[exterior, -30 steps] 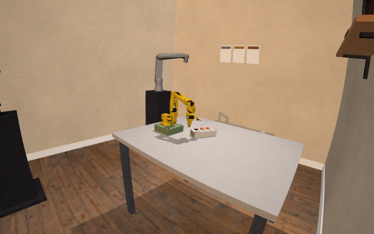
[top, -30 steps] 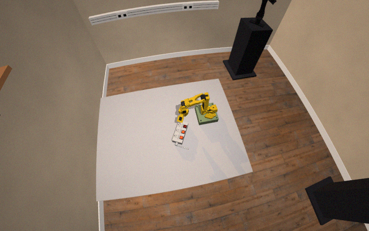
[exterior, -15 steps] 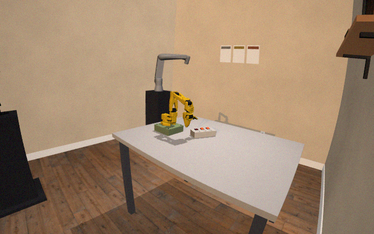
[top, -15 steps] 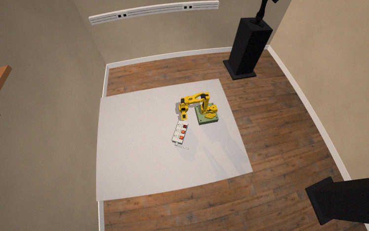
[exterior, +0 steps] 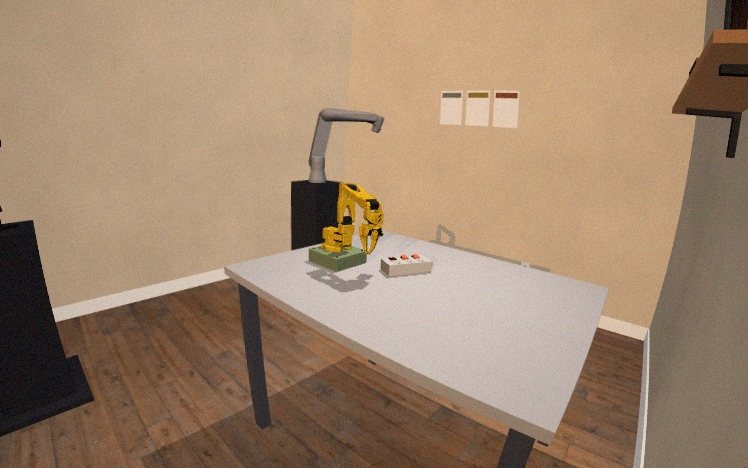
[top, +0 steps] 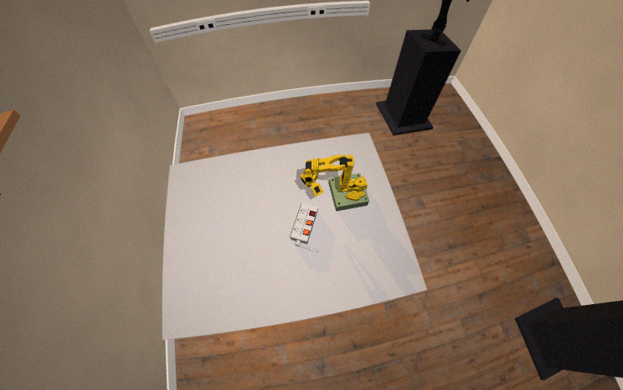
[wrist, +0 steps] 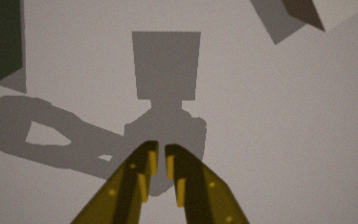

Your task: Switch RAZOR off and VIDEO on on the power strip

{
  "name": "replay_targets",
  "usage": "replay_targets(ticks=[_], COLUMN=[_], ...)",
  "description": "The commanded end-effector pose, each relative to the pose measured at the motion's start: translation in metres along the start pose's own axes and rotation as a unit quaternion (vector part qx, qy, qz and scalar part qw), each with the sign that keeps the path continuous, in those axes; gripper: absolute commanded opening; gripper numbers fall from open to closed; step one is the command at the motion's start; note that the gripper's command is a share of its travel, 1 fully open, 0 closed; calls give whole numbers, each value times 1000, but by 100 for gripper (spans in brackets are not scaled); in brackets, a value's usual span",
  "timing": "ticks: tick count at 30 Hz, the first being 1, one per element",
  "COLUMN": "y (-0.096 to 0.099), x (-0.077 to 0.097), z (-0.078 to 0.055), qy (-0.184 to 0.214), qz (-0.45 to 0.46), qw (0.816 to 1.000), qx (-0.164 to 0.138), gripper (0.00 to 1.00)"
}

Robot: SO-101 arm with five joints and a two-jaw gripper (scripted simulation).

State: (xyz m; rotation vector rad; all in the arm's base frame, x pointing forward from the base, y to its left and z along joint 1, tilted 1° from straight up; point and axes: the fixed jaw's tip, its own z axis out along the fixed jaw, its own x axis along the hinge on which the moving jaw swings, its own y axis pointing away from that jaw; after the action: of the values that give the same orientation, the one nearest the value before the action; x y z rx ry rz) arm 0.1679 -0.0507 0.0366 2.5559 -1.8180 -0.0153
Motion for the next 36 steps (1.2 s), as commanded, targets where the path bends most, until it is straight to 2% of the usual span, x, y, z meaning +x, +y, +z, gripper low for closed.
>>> replay_targets(ticks=[1,7,14,16,23,31,33,36], y=[1,6,12,12,17,22,22,24], x=[5,13,22,22,29,36,36,38], z=[-5,-7,-9,-9,-11,-13,-13,-14], qy=[5,5,6,6,6,7,7,7], qz=[-51,-151,-260,-260,-360,-460,-460,-494], qw=[999,989,966,966,933,888,888,870], qx=[7,6,6,6,5,4,4,4], gripper=[0,0,0,0,0,0,0,0])
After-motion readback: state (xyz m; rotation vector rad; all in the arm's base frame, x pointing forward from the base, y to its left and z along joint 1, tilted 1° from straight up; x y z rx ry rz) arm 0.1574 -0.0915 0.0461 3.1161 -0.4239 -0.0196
